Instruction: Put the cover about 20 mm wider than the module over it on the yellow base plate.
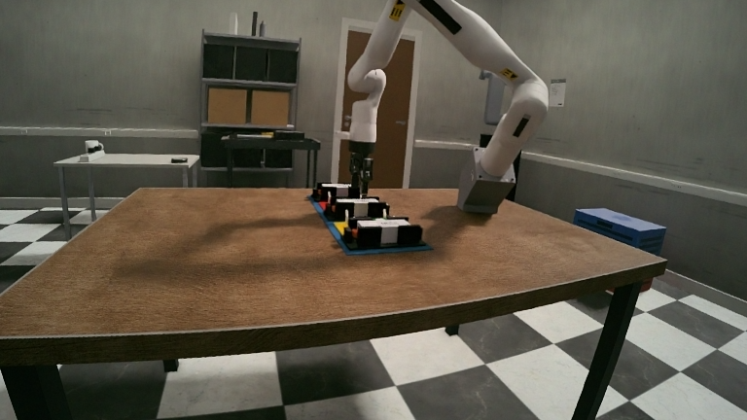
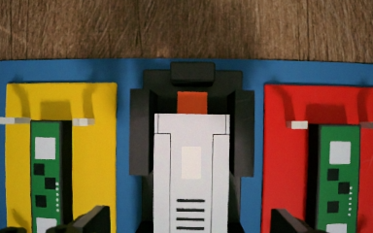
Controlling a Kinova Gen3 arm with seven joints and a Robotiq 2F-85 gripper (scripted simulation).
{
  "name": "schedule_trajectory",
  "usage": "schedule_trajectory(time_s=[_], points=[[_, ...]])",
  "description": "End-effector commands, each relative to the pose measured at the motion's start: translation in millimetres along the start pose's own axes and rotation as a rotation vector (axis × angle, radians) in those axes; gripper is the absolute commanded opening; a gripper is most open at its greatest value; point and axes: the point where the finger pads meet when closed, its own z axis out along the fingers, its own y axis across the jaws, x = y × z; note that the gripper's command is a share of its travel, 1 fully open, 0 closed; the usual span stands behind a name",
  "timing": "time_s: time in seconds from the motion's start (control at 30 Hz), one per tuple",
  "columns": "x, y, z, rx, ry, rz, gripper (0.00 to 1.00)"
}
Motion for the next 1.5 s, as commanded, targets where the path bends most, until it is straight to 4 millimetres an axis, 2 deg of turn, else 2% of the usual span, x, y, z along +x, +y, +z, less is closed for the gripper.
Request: schedule_trajectory(time_s=[0.0,1.47], points=[[0,0,0,-0.001,0.002,0.000,1.00],[0,0,29,-0.001,0.002,0.000,1.00]])
